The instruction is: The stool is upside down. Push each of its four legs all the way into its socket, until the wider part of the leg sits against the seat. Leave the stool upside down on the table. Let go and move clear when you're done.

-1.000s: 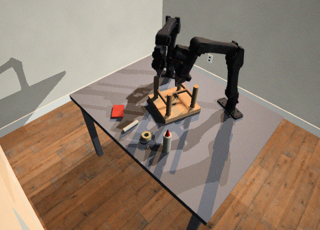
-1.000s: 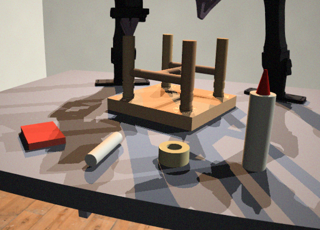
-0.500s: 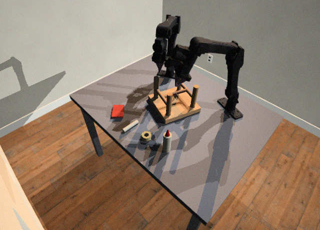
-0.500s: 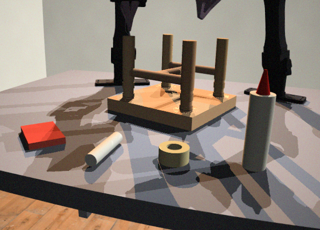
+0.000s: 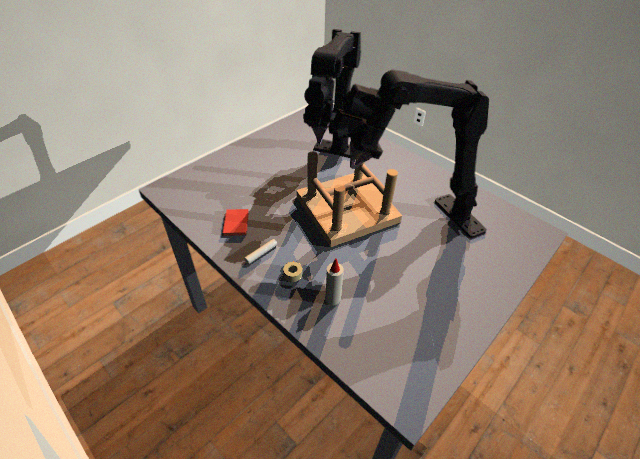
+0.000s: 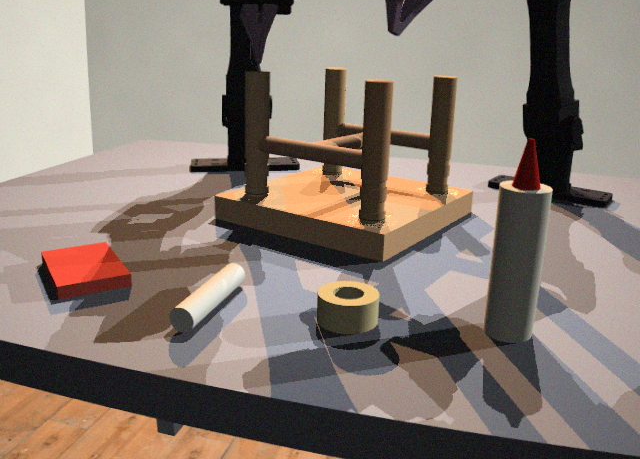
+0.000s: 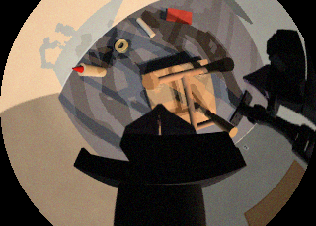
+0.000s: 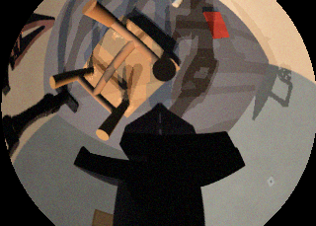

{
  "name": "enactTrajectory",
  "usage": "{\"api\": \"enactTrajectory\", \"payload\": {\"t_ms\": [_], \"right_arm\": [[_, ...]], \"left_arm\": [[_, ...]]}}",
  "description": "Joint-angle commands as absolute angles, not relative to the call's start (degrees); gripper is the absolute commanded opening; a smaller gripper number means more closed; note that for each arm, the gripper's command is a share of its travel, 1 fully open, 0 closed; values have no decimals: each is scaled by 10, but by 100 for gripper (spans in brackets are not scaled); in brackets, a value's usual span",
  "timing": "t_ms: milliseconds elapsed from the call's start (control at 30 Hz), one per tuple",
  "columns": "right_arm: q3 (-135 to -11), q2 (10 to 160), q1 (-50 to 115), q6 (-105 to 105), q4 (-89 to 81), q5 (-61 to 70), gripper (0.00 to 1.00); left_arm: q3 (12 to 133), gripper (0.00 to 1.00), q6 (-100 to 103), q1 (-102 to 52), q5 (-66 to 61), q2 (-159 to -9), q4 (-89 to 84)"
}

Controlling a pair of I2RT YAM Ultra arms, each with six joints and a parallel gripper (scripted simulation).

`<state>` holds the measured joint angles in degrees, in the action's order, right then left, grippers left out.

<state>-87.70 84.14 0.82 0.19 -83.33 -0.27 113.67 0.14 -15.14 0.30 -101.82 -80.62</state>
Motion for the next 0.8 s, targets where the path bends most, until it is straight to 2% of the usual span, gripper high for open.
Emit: {"api": "enactTrajectory", "payload": {"t_ms": [0,767], "right_arm": [[-905,856,2,-2,-847,0,0],[-1043,946,-9,1,-891,1,0]], "left_arm": [[1156,0,-3,-184,-6,-983,-824],[1179,0,-2,-429,-1,-878,-893]]}}
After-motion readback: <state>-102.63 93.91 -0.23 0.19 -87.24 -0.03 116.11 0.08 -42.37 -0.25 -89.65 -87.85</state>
